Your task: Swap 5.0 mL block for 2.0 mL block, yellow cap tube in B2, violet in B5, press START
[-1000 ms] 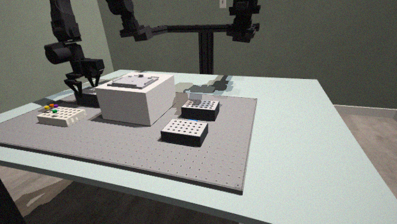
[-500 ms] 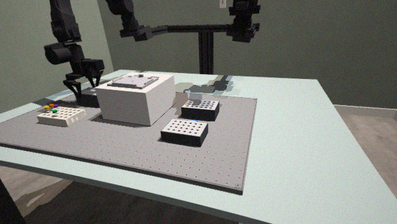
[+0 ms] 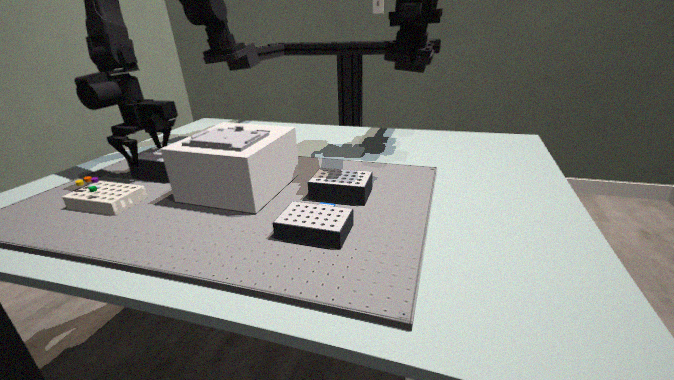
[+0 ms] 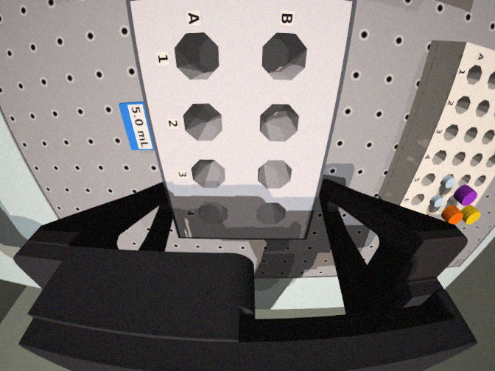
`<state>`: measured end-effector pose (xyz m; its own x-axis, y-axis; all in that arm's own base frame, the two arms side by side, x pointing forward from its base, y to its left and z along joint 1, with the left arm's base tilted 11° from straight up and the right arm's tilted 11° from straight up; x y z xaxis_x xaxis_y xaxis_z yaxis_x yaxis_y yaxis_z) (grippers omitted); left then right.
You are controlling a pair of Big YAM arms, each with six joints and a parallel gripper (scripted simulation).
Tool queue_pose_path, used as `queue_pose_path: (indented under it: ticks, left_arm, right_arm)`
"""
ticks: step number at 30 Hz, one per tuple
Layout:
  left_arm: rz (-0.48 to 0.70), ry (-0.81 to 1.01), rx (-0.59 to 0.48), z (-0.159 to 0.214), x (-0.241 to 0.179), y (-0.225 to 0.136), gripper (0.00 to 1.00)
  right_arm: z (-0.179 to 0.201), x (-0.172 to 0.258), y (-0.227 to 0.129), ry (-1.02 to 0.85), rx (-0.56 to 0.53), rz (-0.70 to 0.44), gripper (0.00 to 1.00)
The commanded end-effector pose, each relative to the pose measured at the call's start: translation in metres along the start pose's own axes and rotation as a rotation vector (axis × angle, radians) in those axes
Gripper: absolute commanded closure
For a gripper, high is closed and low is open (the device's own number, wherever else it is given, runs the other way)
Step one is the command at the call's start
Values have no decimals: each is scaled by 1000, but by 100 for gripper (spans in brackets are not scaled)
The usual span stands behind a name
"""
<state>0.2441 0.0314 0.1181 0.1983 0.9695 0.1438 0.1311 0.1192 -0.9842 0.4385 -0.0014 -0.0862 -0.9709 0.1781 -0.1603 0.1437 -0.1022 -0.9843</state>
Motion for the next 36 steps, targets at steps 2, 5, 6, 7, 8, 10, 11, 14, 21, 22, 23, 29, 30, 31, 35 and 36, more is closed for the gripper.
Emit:
queue_pose_path:
  ticks: [2,5,6,7,8,10,11,14,21,22,23,29,30,31,35,36]
  left_arm:
    - [-13,24,-40,-18,4,-15,100]
    - [-13,24,-40,-18,4,-14,100]
    - [-13,24,-40,-18,4,-14,100]
    - [-13,24,-40,-18,4,-14,100]
    - [-13,24,-40,-18,4,-14,100]
    - [-14,24,-41,-18,4,-14,100]
    - [-14,24,-41,-18,4,-14,100]
    - [-14,24,-41,-18,4,-14,100]
    - [-14,24,-41,-18,4,-14,100]
    - [-14,24,-41,-18,4,-14,100]
    - [-14,24,-41,-18,4,-14,100]
    - [-14,24,-41,-18,4,-14,100]
    - [-14,24,-41,-18,4,-14,100]
    - [-14,24,-41,-18,4,-14,100]
    - [-14,24,-41,-17,4,-14,100]
    - [-14,24,-41,-17,4,-14,100]
  right_arm:
    - [-9,-18,-7,-1,-17,51,0]
    - [-9,-18,-7,-1,-17,51,0]
    - [-9,-18,-7,-1,-17,51,0]
    - [-9,-18,-7,-1,-17,51,0]
    - [-9,-18,-7,-1,-17,51,0]
    - [-9,-18,-7,-1,-17,51,0]
    - [-9,-18,-7,-1,-17,51,0]
    - [-9,-18,-7,-1,-17,51,0]
    - [-1,-15,-4,-16,-9,-3,0]
    - [-1,-15,-4,-17,-11,-1,0]
    - [0,-12,-3,-18,-11,-2,0]
    - [-2,-5,-2,-17,-11,-3,0]
    - [-2,-5,-2,-17,-11,-3,0]
    - [-2,-5,-2,-17,-11,-3,0]
    - [-3,-5,-5,-6,-14,4,0]
    - [-3,-6,-7,-2,-15,8,0]
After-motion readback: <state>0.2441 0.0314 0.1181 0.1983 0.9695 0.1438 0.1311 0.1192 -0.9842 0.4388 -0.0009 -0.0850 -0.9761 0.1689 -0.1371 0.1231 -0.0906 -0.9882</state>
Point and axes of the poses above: on each arm, the point where the finger pads meet when closed, its own y axis out along the fingers, its own x axis across the jaws, z = x × y, the point moved 7 cm from there along -y, back along the fingers, and after that the axes turned 13 degrees about y, right-handed, at the moved point
